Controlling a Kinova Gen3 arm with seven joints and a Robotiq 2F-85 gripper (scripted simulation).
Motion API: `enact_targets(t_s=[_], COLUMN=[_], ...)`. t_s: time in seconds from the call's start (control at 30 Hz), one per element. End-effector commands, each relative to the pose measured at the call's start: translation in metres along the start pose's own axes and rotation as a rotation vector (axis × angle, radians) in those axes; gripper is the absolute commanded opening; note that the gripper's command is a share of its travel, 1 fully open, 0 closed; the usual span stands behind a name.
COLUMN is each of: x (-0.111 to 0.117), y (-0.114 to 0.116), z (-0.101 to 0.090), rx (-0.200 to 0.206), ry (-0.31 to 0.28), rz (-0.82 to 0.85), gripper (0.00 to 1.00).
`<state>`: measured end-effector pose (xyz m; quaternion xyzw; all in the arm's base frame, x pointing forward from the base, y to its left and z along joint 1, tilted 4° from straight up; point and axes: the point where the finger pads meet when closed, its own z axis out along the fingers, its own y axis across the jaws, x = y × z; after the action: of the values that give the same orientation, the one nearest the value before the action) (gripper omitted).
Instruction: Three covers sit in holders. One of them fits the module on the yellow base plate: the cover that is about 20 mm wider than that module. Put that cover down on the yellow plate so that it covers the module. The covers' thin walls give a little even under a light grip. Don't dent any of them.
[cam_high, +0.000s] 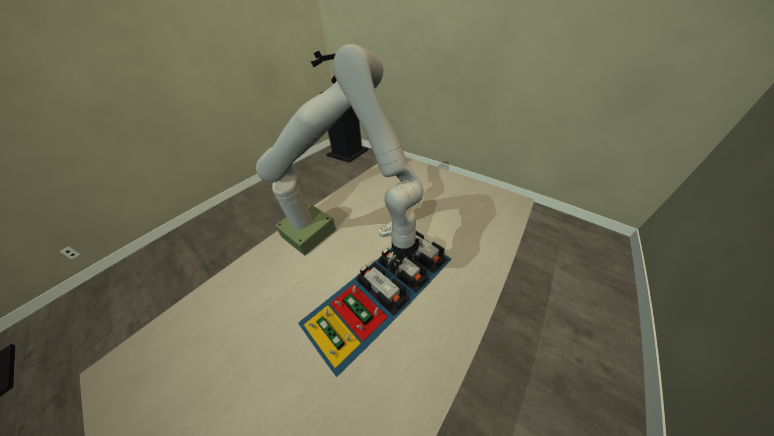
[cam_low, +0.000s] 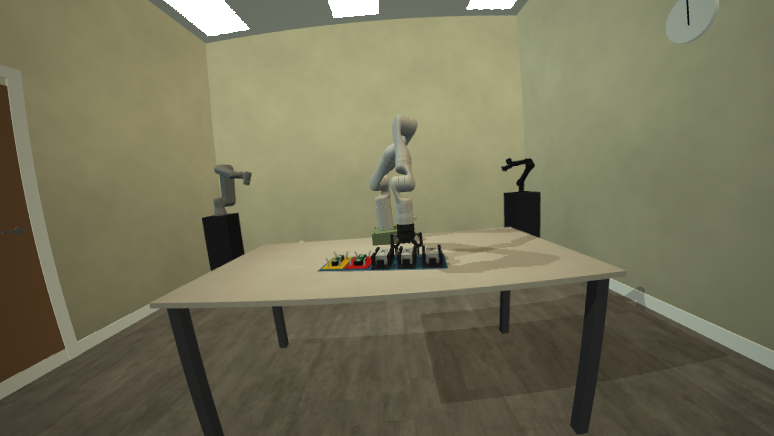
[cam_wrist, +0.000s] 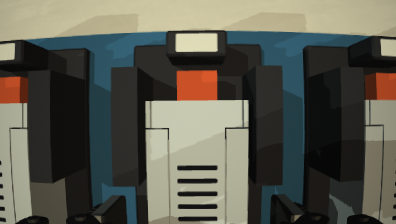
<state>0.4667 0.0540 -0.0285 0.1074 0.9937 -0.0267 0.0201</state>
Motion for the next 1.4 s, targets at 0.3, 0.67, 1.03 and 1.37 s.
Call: enact_targets(t_s=[0.3, 0.67, 1.03, 1.37], x=[-0.0006, -0.0006, -0.0006, -0.0006], y=[0.0003, 0.0003, 0.0003, 0.0003], z=[-0.0007, -0.0007, -0.0007, -0.0007], rx=[-0.001, -0.001, -0.001, -0.001], ry=[-0.002, -0.002, -0.002, -0.002], rz=[0.0, 0.0, 0.0, 0.0], gripper=[0.7, 0.7, 0.0, 0.0])
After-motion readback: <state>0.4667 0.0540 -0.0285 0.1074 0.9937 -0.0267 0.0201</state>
